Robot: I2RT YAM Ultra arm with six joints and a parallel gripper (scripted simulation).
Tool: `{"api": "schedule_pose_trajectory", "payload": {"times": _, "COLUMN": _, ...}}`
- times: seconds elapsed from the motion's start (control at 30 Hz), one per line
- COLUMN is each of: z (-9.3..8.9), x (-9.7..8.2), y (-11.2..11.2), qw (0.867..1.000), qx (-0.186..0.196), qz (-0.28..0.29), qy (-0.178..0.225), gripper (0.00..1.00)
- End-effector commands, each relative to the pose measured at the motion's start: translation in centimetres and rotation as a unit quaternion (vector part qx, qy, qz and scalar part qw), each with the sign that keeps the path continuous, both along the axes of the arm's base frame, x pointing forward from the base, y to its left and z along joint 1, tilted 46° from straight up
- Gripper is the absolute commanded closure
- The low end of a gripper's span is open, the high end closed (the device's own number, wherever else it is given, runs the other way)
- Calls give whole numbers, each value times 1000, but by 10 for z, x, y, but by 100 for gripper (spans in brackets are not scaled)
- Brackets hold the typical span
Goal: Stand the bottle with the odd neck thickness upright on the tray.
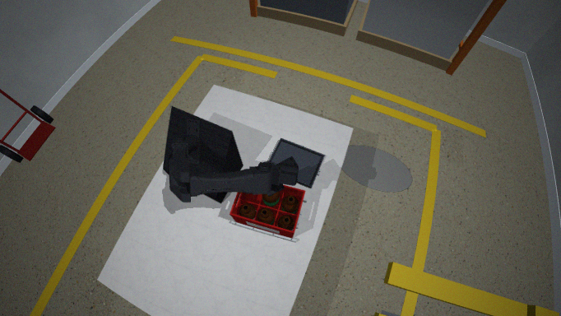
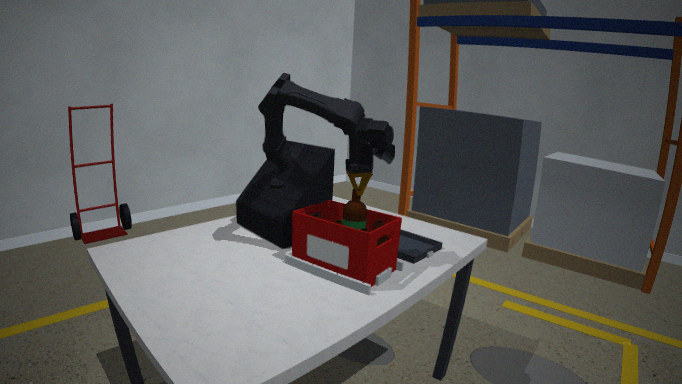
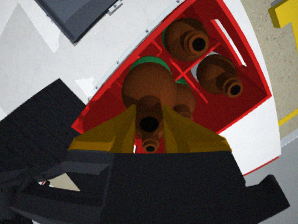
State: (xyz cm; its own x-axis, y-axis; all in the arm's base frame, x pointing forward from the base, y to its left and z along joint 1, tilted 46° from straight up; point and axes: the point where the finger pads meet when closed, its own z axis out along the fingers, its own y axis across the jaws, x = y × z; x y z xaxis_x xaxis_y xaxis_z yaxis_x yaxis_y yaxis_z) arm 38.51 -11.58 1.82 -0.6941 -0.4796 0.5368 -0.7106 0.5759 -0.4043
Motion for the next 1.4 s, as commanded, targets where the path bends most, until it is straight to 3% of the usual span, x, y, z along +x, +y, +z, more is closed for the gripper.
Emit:
{"api": "schedule_pose_trajectory", "payload": {"times": 0.0, "z": 18, "x": 15, "y": 17, "qw": 999, "qx": 7, "qz": 16, "qy": -30, "gripper": 100}}
{"api": "schedule_pose_trajectory", "payload": {"times": 1.37, "z": 23, "x": 15, "y": 22, "qw": 999, "qx": 7, "qz": 15, "qy": -29, "gripper": 100}}
